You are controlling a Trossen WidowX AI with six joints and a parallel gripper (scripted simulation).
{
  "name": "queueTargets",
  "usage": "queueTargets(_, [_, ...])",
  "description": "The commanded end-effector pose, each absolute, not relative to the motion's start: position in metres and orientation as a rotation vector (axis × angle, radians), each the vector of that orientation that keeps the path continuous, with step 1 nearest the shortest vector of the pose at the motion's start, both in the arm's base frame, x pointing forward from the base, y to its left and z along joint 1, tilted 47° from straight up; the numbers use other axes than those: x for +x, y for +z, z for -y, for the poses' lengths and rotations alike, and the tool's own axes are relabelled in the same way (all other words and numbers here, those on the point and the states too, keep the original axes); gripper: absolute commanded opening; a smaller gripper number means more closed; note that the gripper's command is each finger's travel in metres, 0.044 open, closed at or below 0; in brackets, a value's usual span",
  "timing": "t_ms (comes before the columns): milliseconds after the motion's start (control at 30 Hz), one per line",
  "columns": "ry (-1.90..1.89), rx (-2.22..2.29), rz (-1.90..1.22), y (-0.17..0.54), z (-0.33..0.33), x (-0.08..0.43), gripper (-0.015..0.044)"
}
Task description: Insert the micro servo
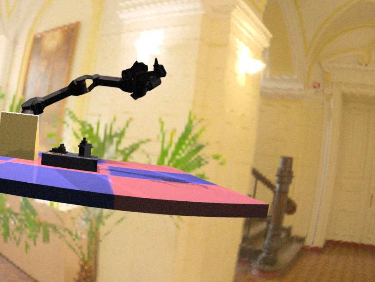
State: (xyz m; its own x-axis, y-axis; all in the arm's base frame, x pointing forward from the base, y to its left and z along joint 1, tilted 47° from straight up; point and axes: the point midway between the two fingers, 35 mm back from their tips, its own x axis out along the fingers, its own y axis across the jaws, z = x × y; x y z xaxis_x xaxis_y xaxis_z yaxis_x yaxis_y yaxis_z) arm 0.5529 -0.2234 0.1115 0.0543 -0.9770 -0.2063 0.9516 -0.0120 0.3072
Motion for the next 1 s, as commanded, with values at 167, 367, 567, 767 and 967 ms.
queueTargets(167, [-1.493, 0.452, -0.014, 0.095, 0.224, 0.553, 0.044])
queueTargets(367, [-1.435, 0.53, -0.174, 0.065, 0.221, 0.549, 0.044])
queueTargets(567, [-1.386, 0.618, -0.335, 0.036, 0.213, 0.54, 0.044])
queueTargets(767, [-1.345, 0.716, -0.497, 0.008, 0.201, 0.526, 0.044])
queueTargets(967, [-1.311, 0.823, -0.659, -0.017, 0.185, 0.508, 0.044])
